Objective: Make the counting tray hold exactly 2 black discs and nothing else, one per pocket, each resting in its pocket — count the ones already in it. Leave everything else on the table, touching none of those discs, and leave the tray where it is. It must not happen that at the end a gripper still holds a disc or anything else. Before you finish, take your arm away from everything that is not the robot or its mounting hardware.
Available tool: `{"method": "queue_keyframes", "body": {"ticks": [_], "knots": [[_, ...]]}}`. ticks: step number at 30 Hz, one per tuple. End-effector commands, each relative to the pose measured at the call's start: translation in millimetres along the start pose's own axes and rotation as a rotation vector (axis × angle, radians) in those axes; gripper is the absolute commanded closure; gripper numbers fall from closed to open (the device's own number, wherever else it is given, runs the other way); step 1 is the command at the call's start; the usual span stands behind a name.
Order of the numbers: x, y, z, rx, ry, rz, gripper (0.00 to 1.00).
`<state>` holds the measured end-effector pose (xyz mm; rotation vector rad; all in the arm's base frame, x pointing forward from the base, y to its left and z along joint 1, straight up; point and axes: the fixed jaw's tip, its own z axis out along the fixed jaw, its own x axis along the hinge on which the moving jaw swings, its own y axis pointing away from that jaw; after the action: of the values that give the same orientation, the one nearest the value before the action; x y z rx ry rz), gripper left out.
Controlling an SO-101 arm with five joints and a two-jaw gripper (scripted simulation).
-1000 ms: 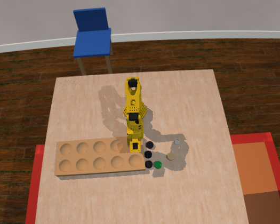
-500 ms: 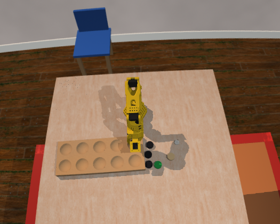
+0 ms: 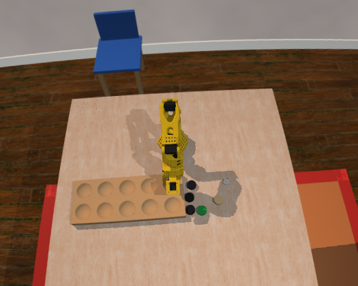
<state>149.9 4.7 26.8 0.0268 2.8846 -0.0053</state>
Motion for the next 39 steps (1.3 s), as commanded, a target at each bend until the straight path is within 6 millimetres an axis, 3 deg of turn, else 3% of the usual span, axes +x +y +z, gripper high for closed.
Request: {"method": "queue_keyframes", "body": {"ticks": [1, 15, 25, 39], "knots": [[-13.3, -0.7, -7.5, 0.0, -0.074, 0.006, 1.0], [-13.7, -0.6, -8.0, 0.0, -0.077, 0.007, 0.99], [-13.7, -0.6, -8.0, 0.0, -0.077, 0.007, 0.75], [-15.4, 0.1, -13.4, -0.001, -0.077, 0.003, 0.73]]}}
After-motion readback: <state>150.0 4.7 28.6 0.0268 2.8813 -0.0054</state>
